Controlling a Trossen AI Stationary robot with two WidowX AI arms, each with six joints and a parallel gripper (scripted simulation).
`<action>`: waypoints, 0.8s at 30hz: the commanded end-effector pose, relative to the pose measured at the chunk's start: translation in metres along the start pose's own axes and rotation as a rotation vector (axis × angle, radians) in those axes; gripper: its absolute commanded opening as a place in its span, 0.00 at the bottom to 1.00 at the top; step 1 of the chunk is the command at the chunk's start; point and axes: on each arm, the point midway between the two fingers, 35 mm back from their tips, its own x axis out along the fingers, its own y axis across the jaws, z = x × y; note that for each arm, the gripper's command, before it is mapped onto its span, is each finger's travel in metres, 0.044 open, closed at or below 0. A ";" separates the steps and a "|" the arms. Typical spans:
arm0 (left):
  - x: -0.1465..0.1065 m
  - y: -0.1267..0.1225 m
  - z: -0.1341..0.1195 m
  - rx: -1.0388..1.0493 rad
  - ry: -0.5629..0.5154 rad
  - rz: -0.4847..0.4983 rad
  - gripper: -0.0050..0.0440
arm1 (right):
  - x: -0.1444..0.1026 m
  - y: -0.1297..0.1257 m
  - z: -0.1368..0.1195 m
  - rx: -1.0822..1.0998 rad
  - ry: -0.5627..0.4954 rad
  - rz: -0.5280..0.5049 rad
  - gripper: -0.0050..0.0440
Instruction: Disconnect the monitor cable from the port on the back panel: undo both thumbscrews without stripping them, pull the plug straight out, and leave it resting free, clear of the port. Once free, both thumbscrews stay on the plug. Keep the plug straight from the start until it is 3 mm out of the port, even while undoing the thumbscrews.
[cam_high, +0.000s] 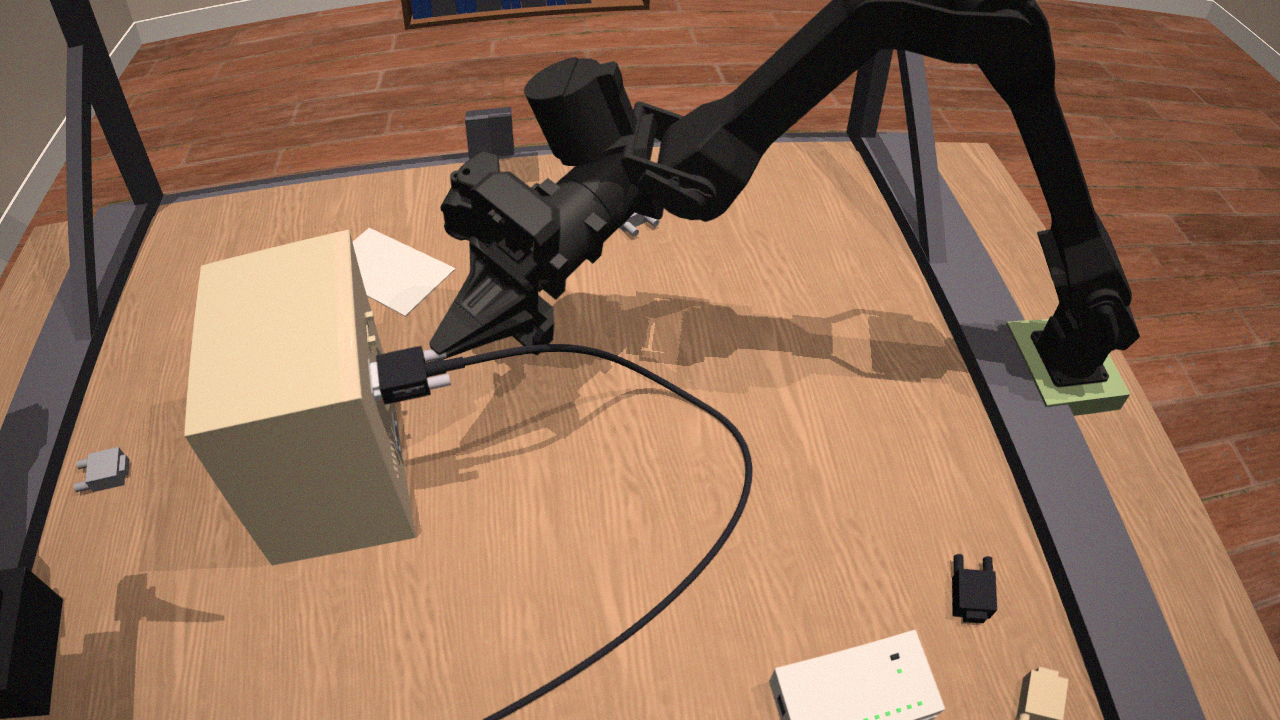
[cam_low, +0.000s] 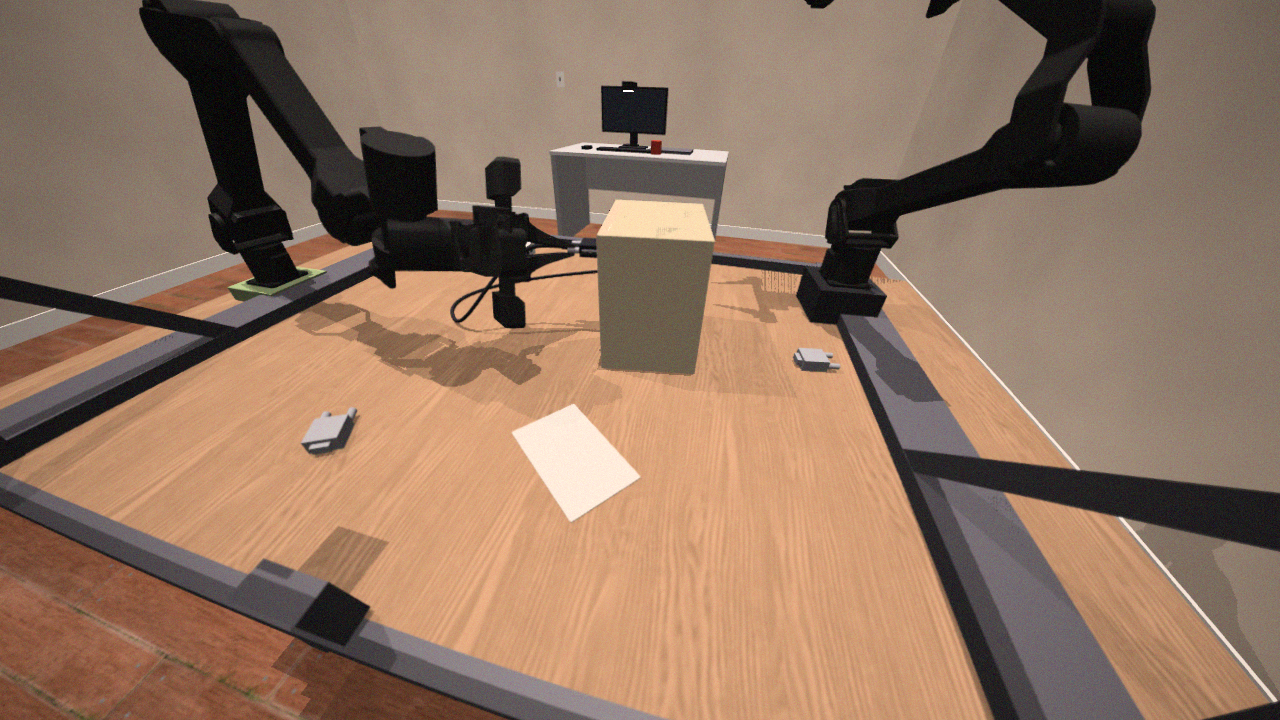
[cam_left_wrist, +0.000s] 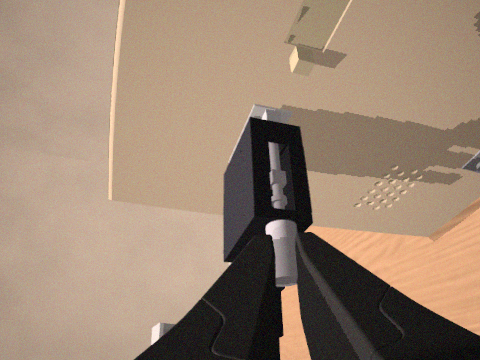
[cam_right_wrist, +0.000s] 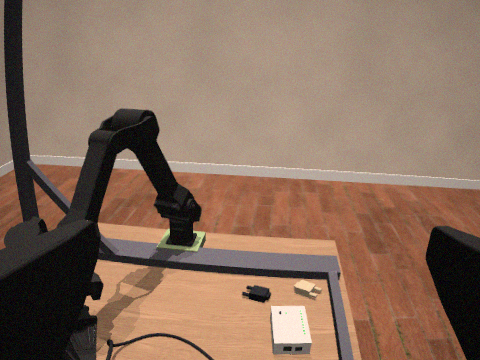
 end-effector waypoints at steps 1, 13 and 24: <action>-0.002 0.013 0.004 -0.066 -0.009 -0.021 0.10 | 0.000 0.001 0.003 -0.005 -0.001 0.002 1.00; -0.002 0.015 0.004 -0.142 -0.007 -0.074 0.10 | 0.000 0.001 0.003 -0.005 -0.001 0.002 1.00; -0.001 0.017 0.004 -0.217 -0.009 -0.127 0.10 | 0.000 0.001 0.003 -0.005 -0.001 0.002 1.00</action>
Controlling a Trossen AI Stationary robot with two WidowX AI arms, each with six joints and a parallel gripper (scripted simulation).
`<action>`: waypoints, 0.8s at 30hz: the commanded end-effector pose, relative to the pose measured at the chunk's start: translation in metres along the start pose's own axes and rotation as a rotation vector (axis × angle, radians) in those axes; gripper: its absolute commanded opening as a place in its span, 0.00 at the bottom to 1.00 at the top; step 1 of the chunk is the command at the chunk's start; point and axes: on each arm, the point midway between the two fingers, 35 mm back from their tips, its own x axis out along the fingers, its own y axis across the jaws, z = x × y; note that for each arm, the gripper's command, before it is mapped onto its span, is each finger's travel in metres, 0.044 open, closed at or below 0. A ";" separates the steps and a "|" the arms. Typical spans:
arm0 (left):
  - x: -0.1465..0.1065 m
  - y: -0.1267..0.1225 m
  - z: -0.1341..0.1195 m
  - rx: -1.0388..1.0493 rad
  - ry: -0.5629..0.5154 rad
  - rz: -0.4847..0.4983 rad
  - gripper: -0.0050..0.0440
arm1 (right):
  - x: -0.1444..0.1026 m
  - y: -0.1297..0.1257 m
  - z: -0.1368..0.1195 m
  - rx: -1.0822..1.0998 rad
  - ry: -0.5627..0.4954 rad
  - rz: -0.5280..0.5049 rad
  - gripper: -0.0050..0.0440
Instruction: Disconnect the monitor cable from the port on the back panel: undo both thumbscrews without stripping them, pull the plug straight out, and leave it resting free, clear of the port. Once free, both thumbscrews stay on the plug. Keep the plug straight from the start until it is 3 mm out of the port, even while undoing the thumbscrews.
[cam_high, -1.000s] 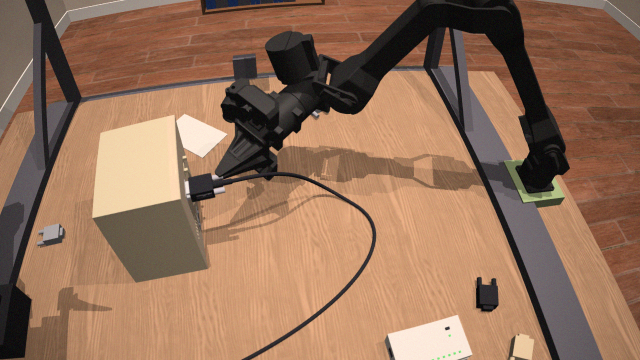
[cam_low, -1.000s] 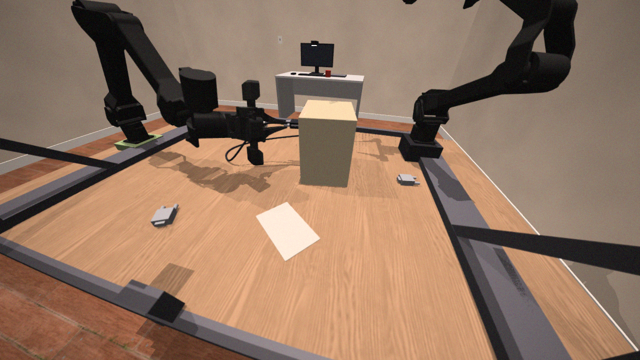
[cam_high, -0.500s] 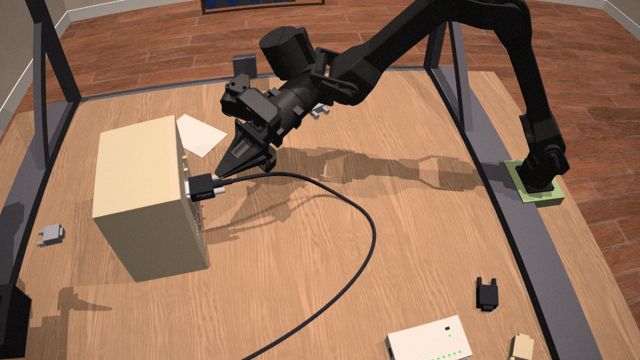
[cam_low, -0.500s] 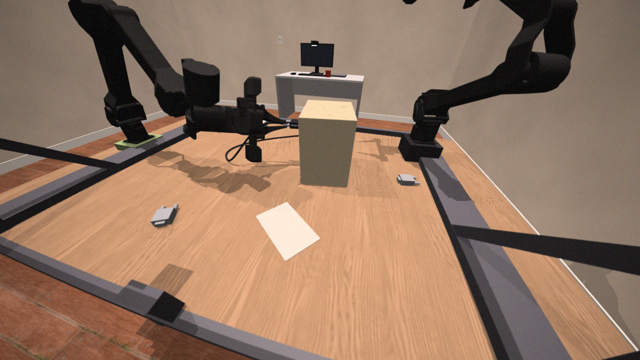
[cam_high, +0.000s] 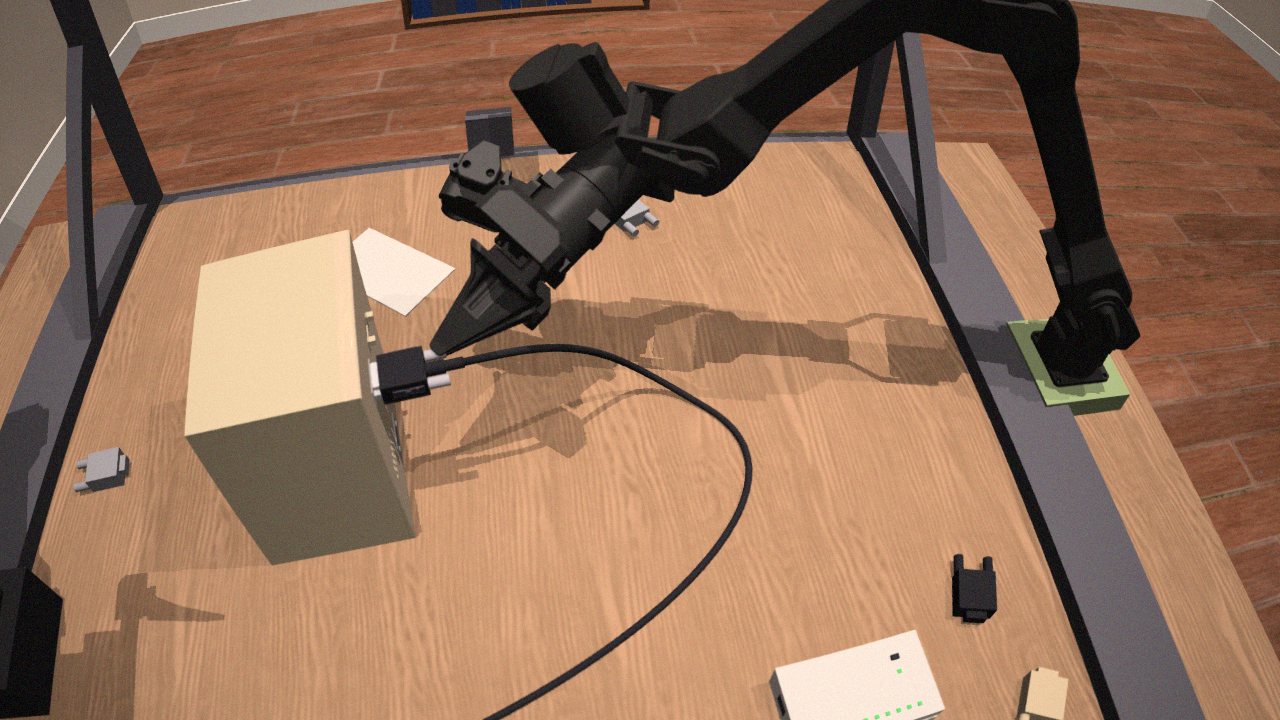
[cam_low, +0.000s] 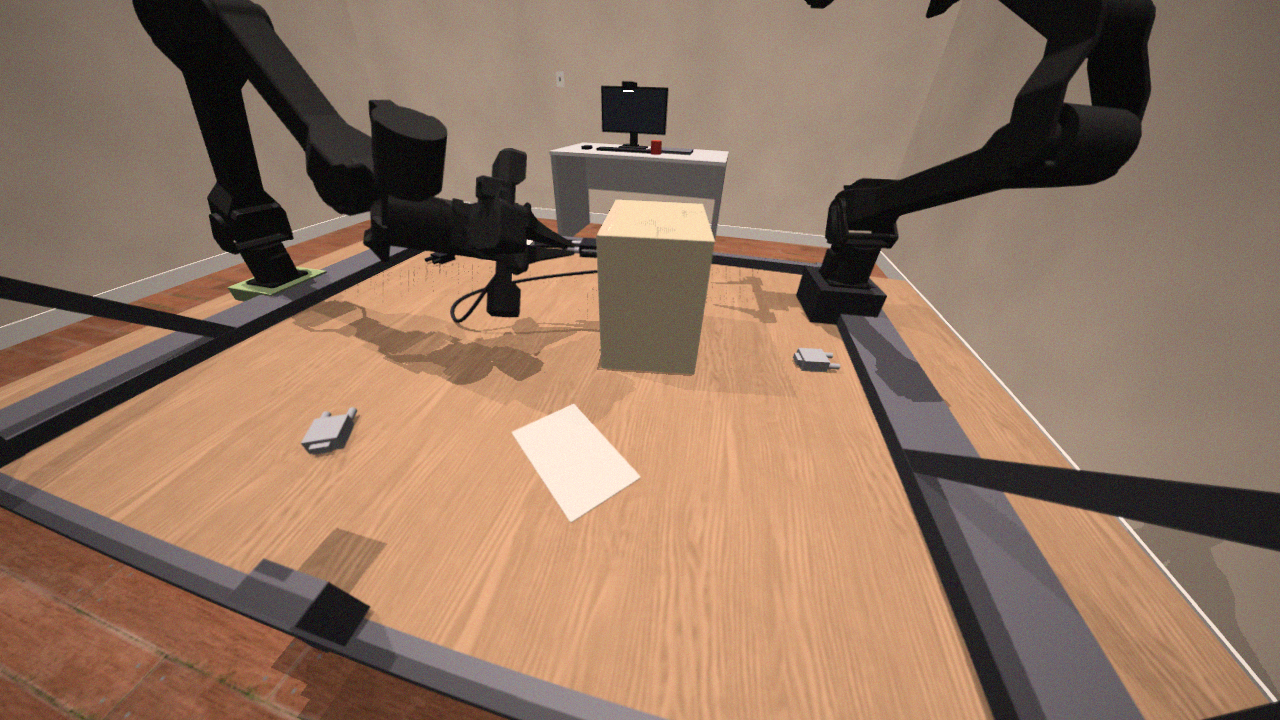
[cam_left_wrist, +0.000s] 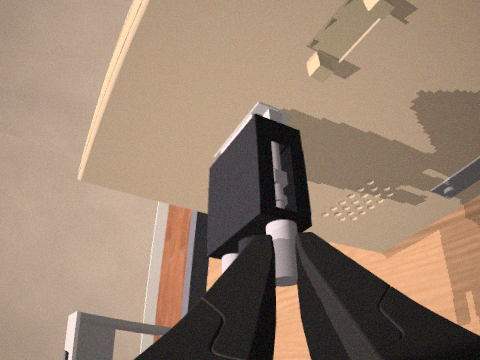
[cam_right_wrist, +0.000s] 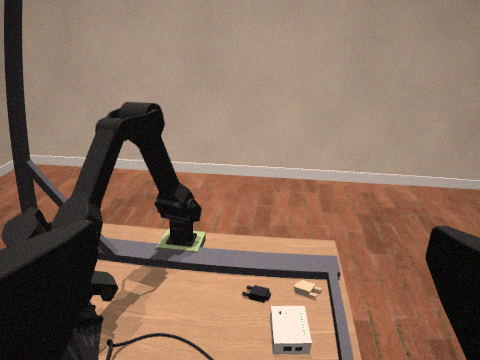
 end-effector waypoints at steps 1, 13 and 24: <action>-0.003 0.011 0.006 -0.036 -0.012 -0.003 0.10 | 0.000 0.001 0.003 -0.005 -0.001 0.002 1.00; -0.003 0.014 0.006 -0.136 -0.013 -0.074 0.10 | 0.000 0.001 0.003 -0.005 -0.001 0.002 1.00; -0.003 0.015 0.006 -0.188 -0.014 -0.111 0.30 | 0.000 0.001 0.003 -0.005 -0.001 0.002 1.00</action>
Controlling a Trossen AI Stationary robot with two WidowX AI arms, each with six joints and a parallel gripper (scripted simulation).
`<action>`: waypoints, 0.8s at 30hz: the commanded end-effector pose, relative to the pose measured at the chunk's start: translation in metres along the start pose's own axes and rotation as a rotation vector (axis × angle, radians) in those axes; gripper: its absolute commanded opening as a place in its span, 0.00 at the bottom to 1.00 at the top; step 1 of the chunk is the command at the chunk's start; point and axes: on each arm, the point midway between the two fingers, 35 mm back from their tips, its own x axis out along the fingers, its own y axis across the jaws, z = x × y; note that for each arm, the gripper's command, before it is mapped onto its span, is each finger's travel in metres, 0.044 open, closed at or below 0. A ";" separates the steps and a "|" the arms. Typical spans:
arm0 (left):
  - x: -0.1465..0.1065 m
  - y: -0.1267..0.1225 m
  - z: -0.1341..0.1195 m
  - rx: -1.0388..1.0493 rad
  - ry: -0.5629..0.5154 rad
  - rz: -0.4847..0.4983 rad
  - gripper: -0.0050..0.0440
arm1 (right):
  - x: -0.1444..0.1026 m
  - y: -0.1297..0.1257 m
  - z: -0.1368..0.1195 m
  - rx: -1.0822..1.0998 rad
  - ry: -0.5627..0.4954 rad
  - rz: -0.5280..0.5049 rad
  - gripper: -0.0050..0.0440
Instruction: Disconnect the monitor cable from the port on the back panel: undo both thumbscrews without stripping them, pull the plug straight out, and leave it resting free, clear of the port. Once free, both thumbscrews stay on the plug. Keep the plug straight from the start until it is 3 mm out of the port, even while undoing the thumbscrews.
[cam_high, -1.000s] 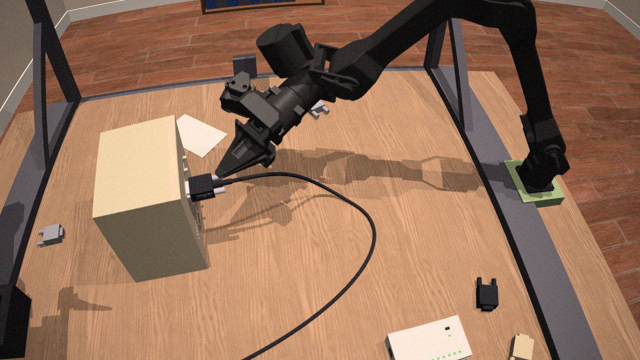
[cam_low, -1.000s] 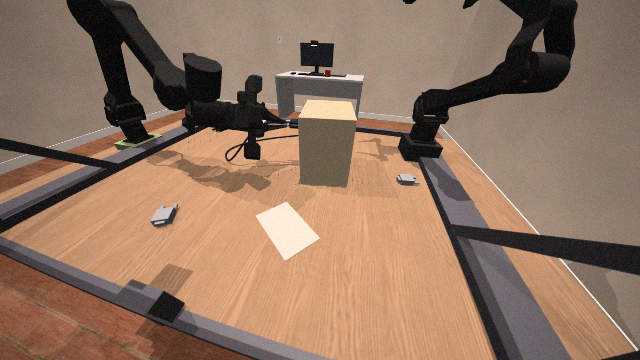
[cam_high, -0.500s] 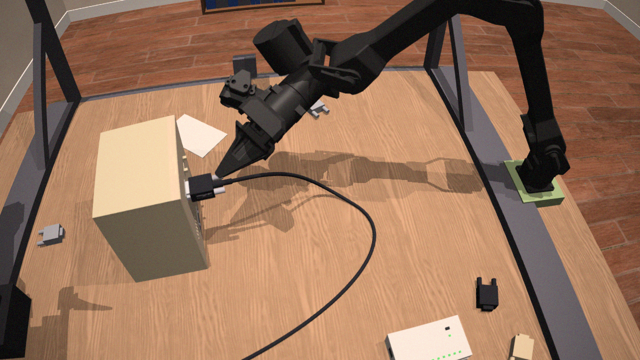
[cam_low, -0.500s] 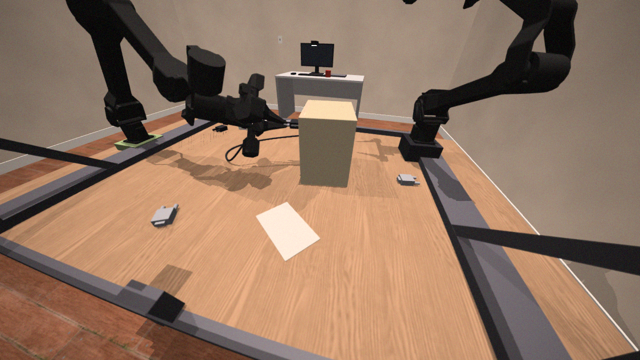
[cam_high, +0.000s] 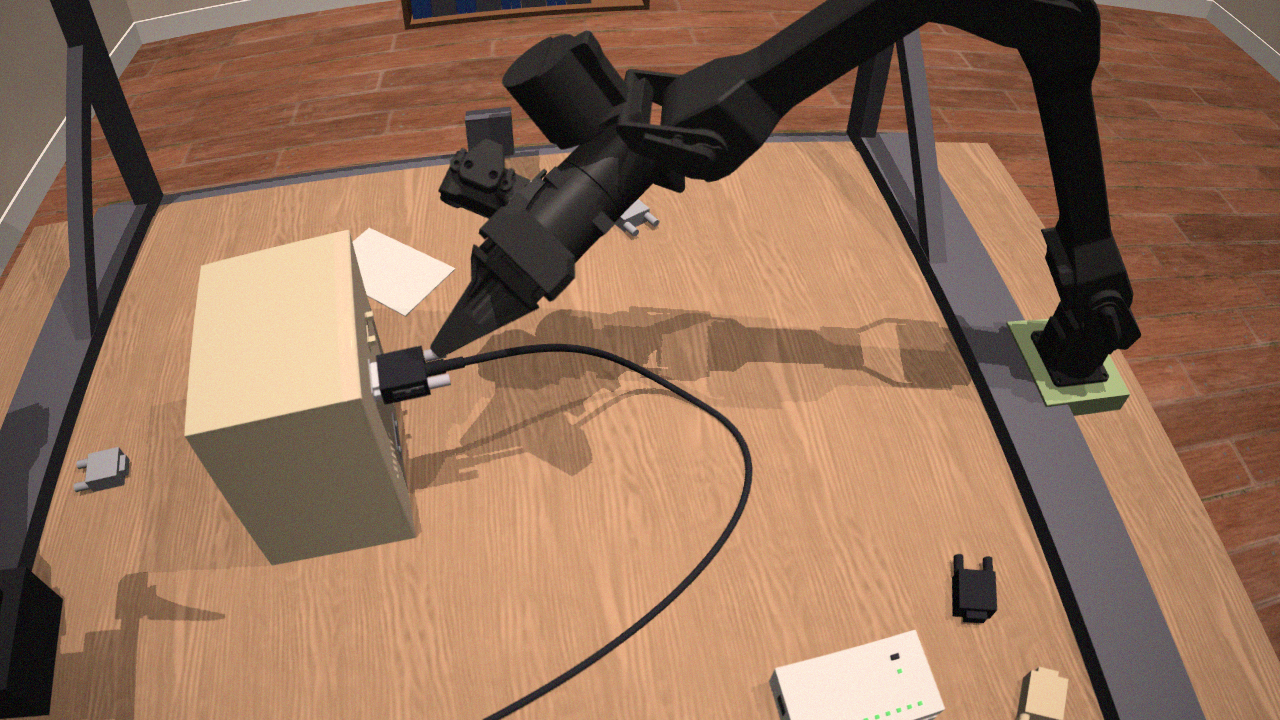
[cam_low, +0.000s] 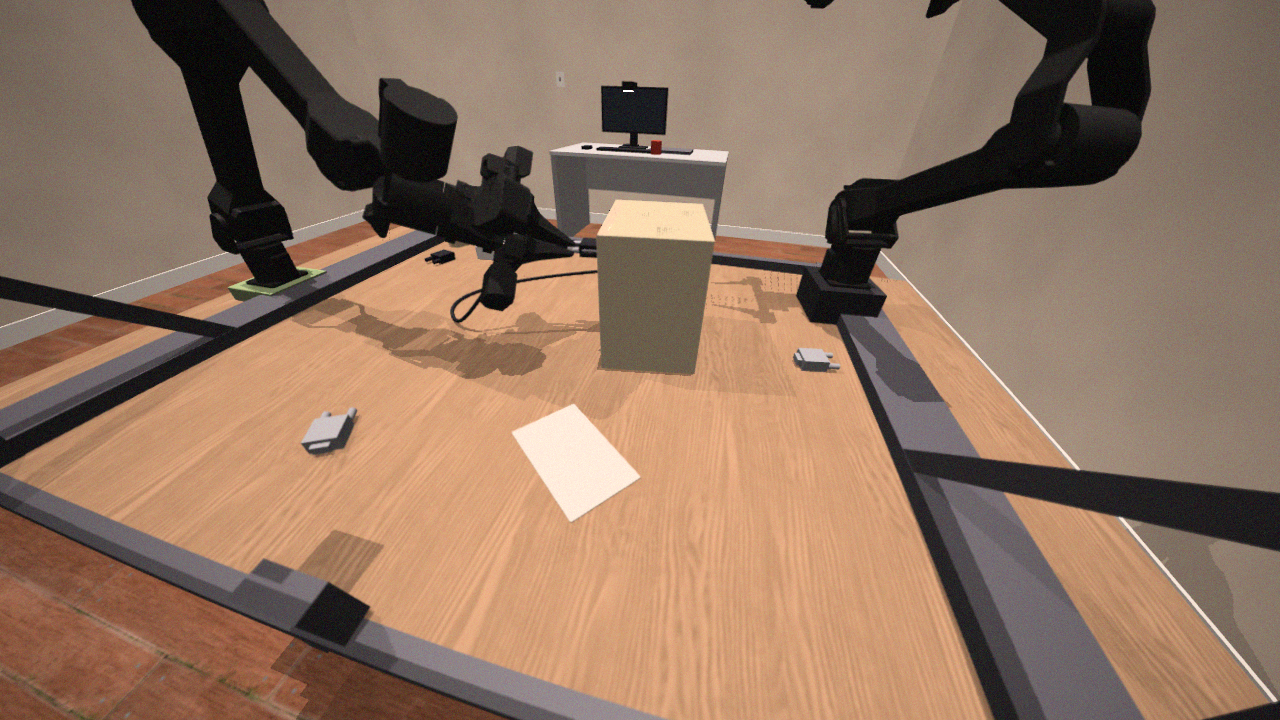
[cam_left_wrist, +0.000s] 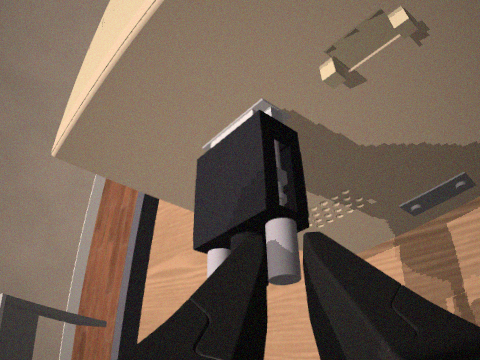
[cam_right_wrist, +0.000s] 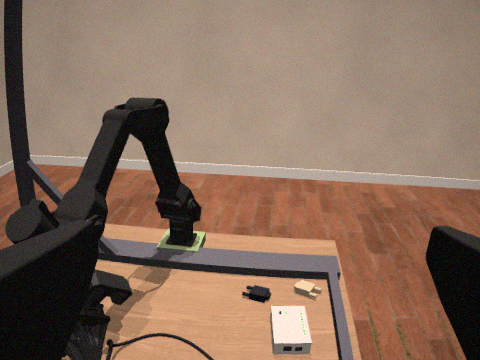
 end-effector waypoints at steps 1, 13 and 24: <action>-0.004 0.009 0.008 -0.024 -0.017 0.006 0.35 | 0.000 0.001 0.003 -0.005 -0.001 0.002 1.00; -0.004 0.009 0.008 -0.024 -0.017 0.006 0.84 | 0.000 0.001 0.003 -0.005 -0.001 0.002 1.00; -0.004 0.009 0.008 -0.024 -0.017 0.006 1.00 | 0.000 0.001 0.003 -0.005 -0.001 0.002 1.00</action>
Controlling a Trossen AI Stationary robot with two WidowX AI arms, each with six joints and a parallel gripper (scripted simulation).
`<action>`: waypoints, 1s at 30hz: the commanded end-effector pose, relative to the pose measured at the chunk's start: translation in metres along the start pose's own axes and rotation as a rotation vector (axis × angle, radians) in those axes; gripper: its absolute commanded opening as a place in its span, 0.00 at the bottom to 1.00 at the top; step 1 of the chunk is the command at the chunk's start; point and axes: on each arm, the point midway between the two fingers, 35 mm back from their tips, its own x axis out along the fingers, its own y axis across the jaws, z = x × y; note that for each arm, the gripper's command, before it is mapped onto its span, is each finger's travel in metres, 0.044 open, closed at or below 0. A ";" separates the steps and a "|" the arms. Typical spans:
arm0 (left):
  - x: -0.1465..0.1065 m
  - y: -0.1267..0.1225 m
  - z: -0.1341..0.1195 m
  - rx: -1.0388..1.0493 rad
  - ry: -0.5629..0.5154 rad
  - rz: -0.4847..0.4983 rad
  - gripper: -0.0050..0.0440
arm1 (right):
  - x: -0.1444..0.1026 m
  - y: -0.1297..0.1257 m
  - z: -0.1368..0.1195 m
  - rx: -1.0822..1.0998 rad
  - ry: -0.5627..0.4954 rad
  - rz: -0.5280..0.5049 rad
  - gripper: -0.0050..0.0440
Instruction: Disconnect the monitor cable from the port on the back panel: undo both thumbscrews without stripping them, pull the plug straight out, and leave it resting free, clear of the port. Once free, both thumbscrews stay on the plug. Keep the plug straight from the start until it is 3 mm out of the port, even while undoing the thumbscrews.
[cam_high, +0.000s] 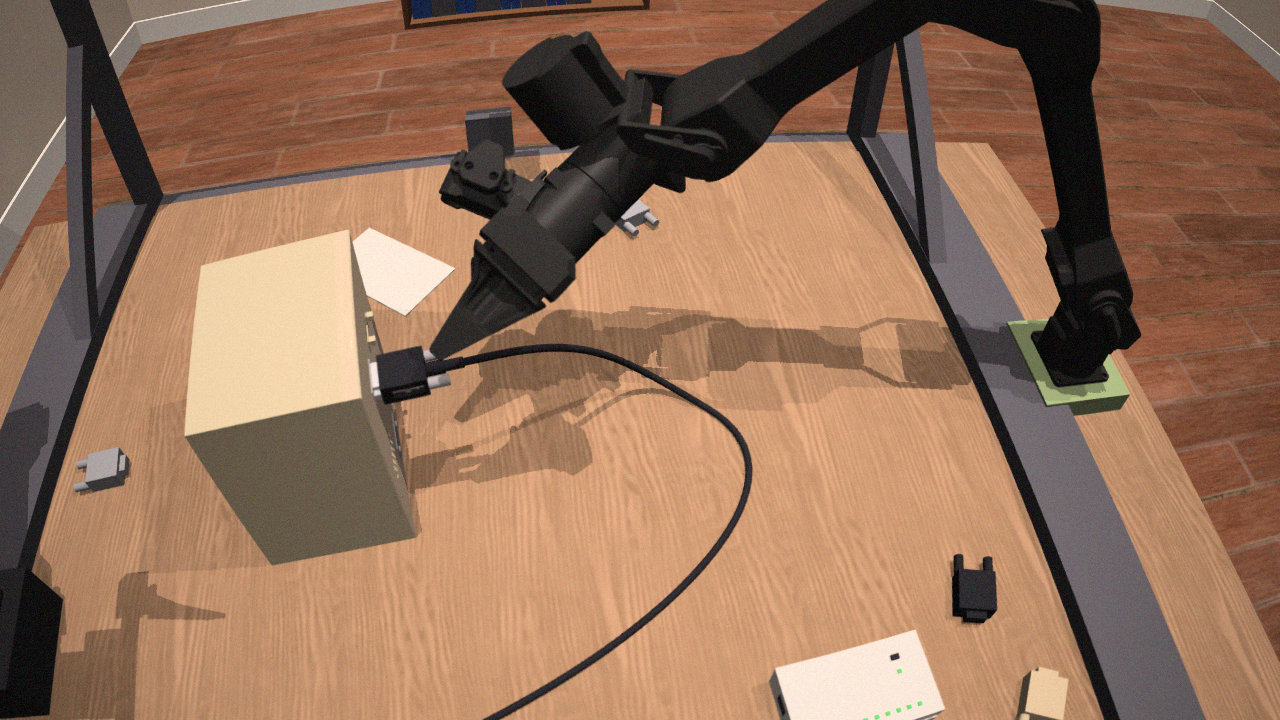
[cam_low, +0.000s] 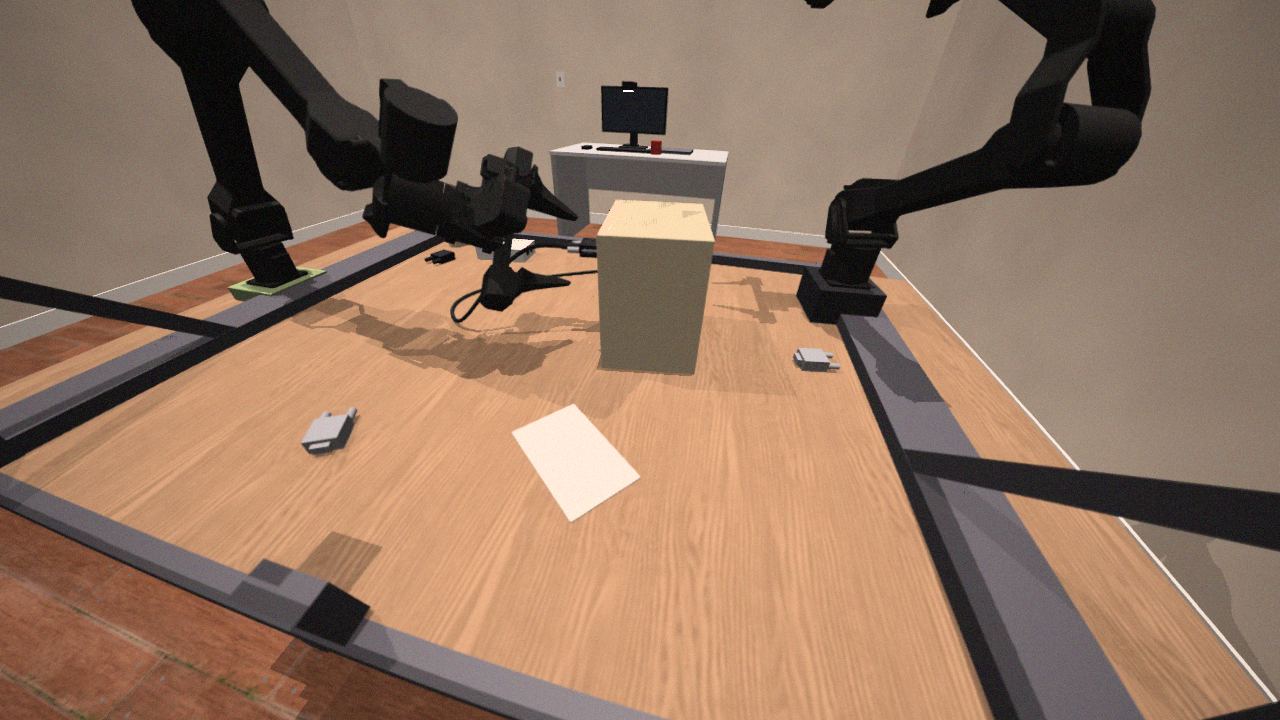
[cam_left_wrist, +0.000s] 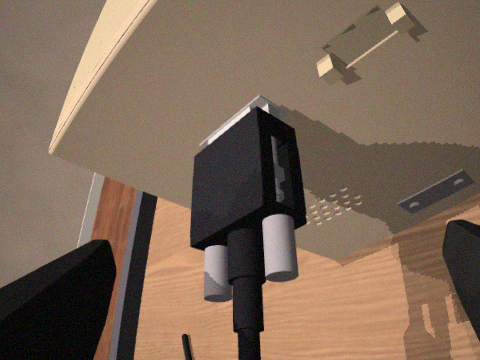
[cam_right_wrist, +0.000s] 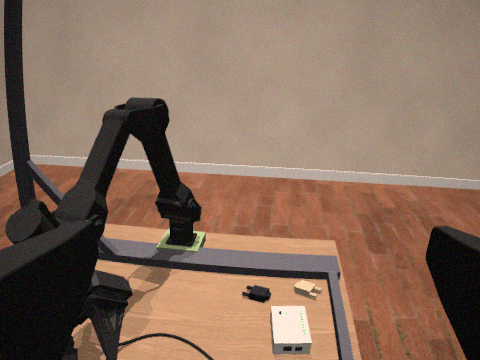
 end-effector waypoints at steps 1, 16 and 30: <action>-0.004 0.010 0.009 -0.024 -0.020 0.009 1.00 | 0.000 0.001 0.003 -0.005 -0.001 0.002 1.00; 0.001 -0.001 0.009 0.379 -0.035 0.284 1.00 | 0.000 0.001 0.003 -0.005 -0.001 0.002 1.00; -0.002 -0.003 0.006 0.459 -0.014 0.352 0.76 | 0.000 0.001 0.003 -0.005 -0.001 0.002 1.00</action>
